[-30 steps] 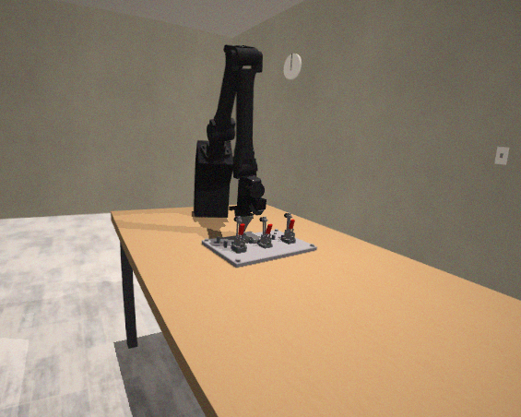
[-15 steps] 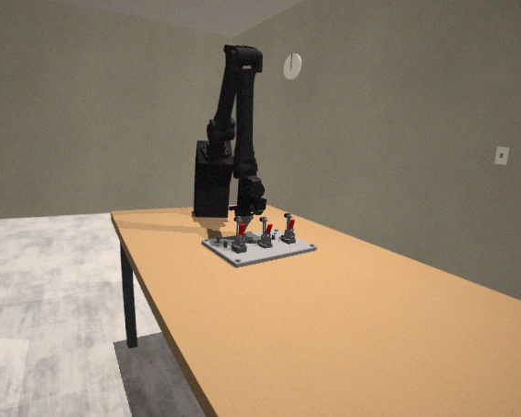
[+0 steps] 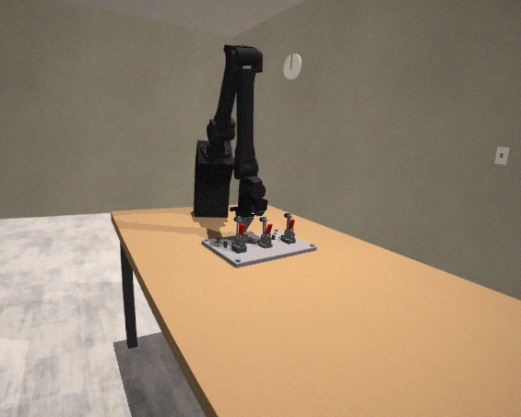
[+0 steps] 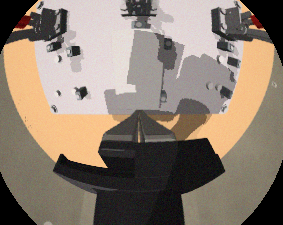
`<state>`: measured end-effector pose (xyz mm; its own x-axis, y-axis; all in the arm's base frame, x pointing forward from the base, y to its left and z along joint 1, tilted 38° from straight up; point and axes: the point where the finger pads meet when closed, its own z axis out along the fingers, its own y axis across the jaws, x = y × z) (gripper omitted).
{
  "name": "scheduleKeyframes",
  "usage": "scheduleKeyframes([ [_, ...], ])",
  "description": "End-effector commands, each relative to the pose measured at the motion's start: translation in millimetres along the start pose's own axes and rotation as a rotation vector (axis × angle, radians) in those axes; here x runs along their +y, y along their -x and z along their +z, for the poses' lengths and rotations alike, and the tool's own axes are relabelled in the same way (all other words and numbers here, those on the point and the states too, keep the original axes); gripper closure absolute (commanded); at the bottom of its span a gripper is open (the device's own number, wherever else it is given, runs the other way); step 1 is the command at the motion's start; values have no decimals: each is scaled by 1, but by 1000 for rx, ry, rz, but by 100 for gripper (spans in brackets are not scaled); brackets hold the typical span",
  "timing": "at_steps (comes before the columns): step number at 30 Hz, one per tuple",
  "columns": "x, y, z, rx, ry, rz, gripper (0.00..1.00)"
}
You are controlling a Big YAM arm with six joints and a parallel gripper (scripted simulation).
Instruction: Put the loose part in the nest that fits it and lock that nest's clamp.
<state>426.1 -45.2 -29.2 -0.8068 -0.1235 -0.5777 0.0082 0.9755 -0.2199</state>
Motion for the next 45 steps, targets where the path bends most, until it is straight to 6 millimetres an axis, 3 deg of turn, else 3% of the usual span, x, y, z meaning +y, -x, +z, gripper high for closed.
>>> scheduleKeyframes([
  [1,3,5,-1,-1,3,-2,100],
  [9,2,1,0,1,3,-2,100],
  [17,-2,-29,2,18,-2,-4,100],
  [23,1,-24,2,7,1,-6,100],
  [37,4,-20,-42,0,5,1,100],
  [43,1,-21,-45,1,2,7,100],
  [45,4,-31,-38,33,6,-6,100],
])
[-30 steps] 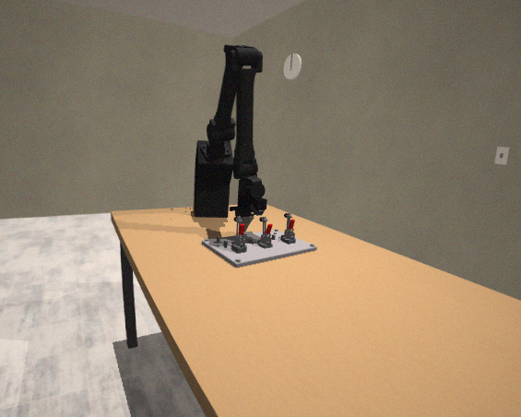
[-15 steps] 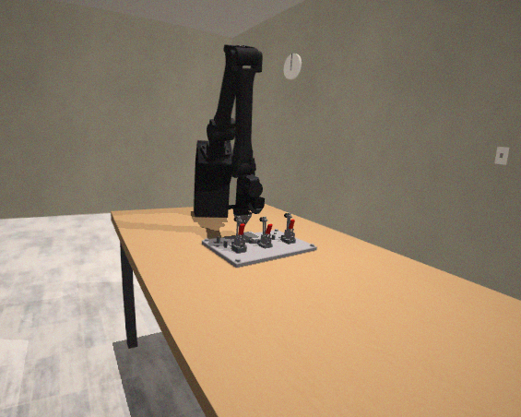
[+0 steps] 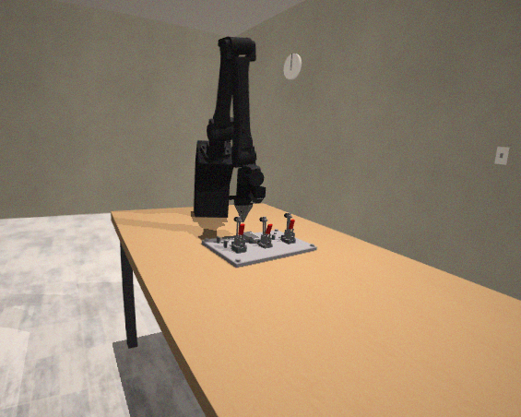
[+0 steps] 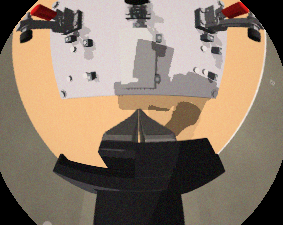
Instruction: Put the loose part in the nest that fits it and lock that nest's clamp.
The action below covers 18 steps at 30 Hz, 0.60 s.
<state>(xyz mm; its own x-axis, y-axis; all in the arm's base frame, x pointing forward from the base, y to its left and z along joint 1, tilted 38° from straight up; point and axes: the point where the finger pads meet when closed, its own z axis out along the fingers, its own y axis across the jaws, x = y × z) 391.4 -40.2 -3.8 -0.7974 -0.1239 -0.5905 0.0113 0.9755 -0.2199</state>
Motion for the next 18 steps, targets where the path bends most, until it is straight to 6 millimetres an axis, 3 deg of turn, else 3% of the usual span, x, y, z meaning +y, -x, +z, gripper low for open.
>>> scheduleKeyframes([
  [1,5,-19,3,49,8,-9,100],
  [18,5,-16,3,43,7,-8,100],
])
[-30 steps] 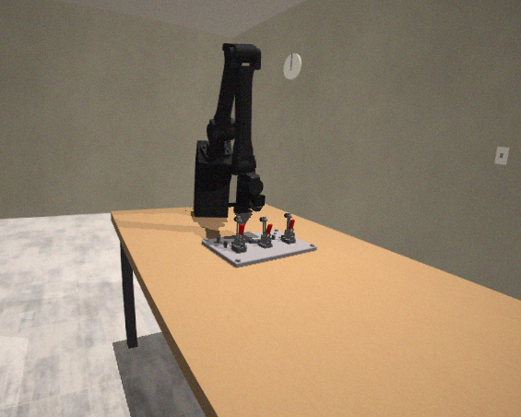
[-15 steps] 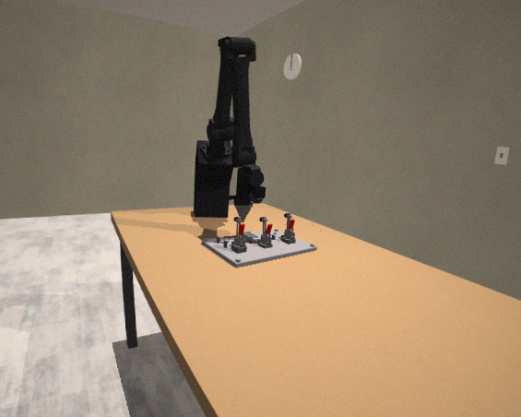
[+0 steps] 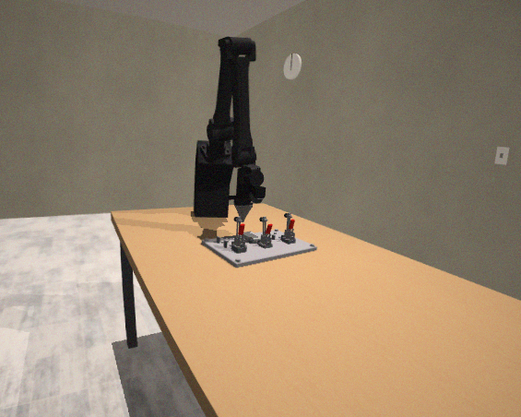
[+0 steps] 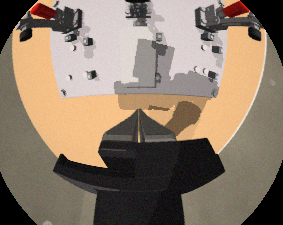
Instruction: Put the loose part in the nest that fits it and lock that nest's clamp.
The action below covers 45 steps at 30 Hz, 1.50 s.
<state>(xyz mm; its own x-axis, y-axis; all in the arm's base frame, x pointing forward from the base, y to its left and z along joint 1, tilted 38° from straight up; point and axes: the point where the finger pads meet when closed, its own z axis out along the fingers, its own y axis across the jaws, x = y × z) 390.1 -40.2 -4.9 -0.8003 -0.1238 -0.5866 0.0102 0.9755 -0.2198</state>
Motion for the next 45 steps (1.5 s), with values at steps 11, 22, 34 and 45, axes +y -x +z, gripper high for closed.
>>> scheduleKeyframes([
  [11,4,-15,3,40,7,-7,100],
  [22,5,-16,2,42,8,-8,100],
  [34,8,-12,2,36,10,-8,100],
  [45,25,28,3,25,7,-5,100],
])
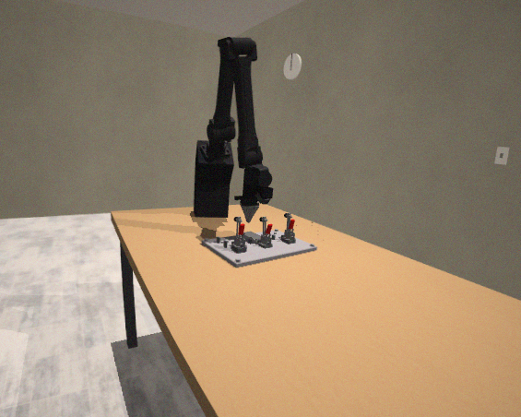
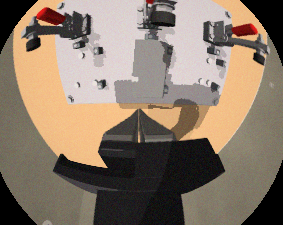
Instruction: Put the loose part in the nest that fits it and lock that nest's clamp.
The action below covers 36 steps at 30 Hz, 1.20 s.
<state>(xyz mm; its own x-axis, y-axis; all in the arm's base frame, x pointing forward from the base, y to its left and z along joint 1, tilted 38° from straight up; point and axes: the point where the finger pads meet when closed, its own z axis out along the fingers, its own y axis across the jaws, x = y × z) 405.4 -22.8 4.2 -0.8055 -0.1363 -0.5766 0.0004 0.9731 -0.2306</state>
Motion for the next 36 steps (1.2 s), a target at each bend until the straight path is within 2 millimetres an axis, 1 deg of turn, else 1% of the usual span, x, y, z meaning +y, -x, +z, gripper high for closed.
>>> scheduleKeyframes([
  [1,12,13,4,16,10,9,100],
  [3,12,13,4,16,10,9,100],
  [8,24,36,4,13,10,9,100],
  [13,30,49,4,11,10,9,100],
  [15,25,50,5,15,1,22,100],
  [17,25,51,5,15,3,21,100],
  [18,26,47,5,21,4,20,100],
  [21,26,45,5,23,4,19,100],
  [24,24,49,7,15,2,18,100],
  [26,21,56,10,-6,-2,24,100],
  [35,21,54,32,-3,0,13,100],
  [36,21,54,32,-3,0,13,100],
])
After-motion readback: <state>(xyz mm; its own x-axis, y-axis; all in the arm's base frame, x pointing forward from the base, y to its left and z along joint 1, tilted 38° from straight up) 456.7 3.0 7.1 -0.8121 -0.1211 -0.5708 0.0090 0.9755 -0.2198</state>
